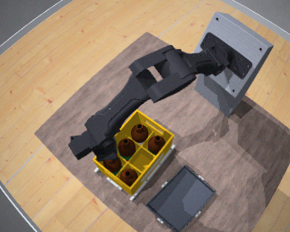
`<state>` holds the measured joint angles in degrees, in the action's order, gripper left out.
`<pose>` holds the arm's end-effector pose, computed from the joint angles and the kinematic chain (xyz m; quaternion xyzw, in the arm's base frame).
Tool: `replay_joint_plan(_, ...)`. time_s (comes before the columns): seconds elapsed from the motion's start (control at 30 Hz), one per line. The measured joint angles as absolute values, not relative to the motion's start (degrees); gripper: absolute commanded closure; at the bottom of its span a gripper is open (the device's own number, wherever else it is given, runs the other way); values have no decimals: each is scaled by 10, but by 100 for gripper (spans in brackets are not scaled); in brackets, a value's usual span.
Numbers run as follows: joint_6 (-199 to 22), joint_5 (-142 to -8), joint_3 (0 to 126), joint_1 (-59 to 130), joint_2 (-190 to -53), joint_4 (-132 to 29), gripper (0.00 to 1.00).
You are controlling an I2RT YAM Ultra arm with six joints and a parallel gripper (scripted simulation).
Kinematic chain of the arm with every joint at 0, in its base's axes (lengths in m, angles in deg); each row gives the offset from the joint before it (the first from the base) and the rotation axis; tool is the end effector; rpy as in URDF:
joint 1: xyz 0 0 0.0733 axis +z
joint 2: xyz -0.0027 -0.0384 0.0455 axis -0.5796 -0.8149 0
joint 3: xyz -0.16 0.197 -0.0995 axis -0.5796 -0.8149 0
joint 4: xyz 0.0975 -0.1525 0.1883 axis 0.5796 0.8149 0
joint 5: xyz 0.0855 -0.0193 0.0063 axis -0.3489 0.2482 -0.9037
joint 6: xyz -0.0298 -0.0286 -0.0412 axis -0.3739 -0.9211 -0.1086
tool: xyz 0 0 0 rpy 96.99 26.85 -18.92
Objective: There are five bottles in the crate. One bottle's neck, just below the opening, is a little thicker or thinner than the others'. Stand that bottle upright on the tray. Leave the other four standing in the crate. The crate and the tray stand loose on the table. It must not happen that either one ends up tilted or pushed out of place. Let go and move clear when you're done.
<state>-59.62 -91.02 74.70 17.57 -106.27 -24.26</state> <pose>0.3158 -0.0887 0.3941 0.2780 0.8261 0.1614 0.4628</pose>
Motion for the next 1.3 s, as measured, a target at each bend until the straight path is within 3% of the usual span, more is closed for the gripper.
replay_joint_plan(0.37,-528,-809,686,348,-1013,-254,100)
replay_joint_plan(0.93,-507,-764,686,351,-1010,-264,100)
replay_joint_plan(0.97,-507,-764,686,351,-1010,-264,39)
replay_joint_plan(1.3,-507,-763,686,346,-1010,-265,39)
